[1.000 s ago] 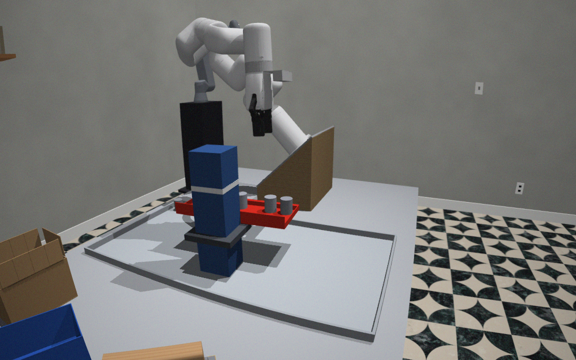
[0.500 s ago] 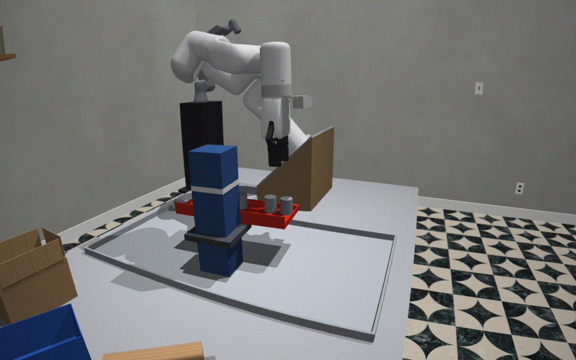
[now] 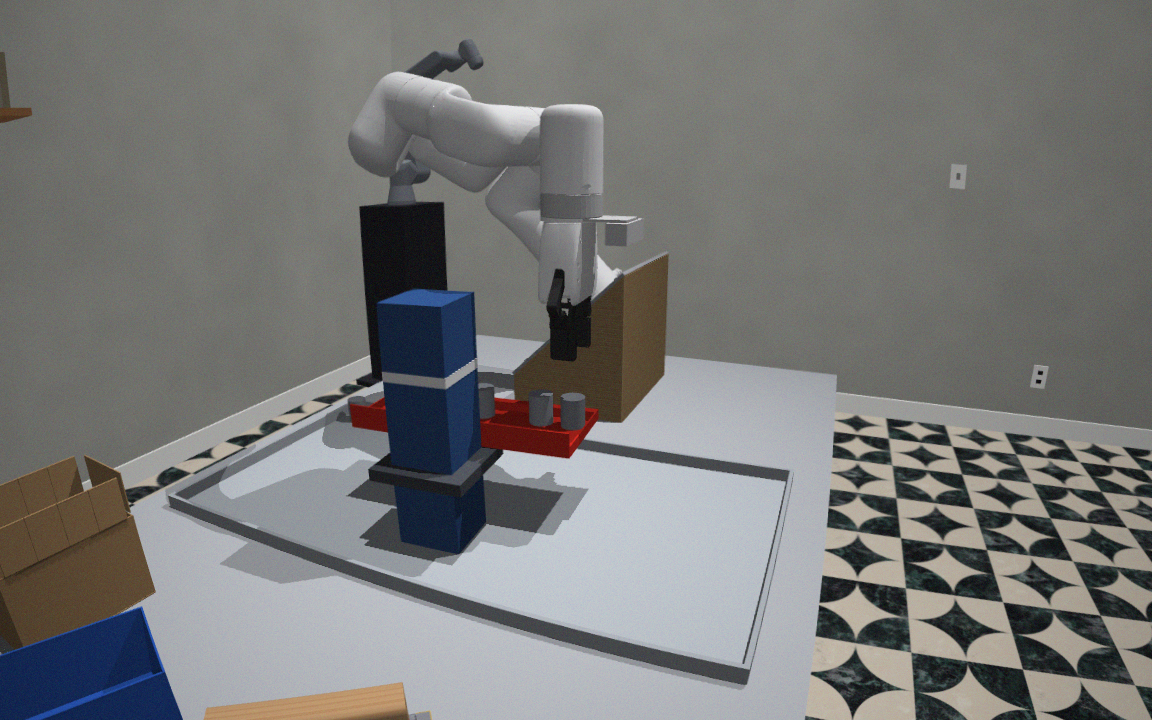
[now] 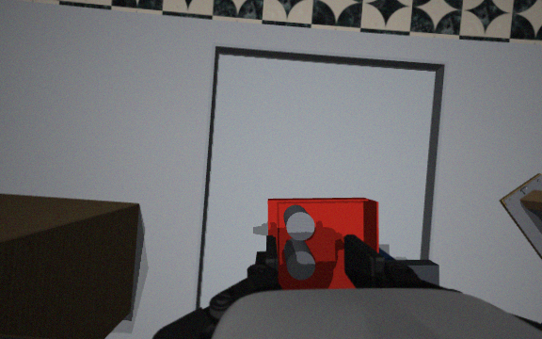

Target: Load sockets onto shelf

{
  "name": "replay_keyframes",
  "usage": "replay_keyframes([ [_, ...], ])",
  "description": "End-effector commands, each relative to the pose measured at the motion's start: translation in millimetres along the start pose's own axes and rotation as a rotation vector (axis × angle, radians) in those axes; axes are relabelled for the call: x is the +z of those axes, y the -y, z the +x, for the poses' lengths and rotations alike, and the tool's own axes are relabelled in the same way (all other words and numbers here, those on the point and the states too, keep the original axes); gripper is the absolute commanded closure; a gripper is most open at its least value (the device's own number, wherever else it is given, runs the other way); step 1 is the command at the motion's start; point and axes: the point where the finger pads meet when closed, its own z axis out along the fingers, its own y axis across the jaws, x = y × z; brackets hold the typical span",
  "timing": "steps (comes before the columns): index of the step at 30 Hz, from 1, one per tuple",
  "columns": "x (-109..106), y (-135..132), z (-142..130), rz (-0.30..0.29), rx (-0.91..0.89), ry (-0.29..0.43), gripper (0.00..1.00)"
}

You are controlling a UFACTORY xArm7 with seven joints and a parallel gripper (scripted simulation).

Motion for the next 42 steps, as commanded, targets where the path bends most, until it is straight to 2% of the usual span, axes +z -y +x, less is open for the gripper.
replay_keyframes([
  [1, -2, -1, 2, -0.003, -0.001, -0.003, 0.39],
  [15, -1, -3, 4, -0.003, -0.001, -0.005, 0.39],
  [26, 26, -3, 4, -0.003, -0.001, -0.005, 0.39],
  [37, 28, -3, 4, -0.003, -0.001, -0.005, 0.39],
  [42, 37, -4, 4, -0.003, -0.001, -0.005, 0.39],
])
